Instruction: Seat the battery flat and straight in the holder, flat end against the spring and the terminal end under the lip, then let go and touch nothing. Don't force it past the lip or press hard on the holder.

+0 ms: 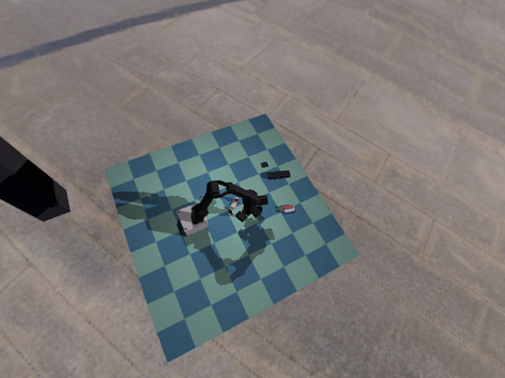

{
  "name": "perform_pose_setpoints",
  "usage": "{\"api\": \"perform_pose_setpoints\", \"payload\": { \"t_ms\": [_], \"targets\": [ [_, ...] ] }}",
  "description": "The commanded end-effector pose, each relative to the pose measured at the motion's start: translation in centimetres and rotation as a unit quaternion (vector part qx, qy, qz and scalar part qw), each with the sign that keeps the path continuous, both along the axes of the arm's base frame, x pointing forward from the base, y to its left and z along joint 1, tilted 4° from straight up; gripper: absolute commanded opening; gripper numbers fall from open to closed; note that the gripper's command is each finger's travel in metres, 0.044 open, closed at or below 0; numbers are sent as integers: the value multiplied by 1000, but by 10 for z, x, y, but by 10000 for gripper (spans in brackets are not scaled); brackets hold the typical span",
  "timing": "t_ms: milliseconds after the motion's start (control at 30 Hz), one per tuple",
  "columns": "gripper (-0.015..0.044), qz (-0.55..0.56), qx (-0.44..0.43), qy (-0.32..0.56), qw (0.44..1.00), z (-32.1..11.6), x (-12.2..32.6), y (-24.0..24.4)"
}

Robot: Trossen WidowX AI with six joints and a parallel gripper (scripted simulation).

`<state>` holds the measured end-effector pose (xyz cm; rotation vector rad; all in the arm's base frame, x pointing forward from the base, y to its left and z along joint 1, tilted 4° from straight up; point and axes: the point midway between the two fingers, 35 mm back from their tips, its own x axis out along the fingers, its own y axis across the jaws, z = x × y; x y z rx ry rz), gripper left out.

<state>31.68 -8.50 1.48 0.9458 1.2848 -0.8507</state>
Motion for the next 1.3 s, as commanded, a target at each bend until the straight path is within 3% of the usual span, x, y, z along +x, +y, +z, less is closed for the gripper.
{"api": "perform_pose_setpoints", "payload": {
  "t_ms": [0, 700, 967, 1267],
  "targets": [
    [0, 3, 0, -1, 1000, 0, -9, -2],
    [0, -1, -1, 4, 1000, -3, -32, -12],
    [0, 2, 0, 0, 1000, 74, -43, -12],
    [0, 3, 0, 0, 1000, 76, -43, -12]
  ]
}}
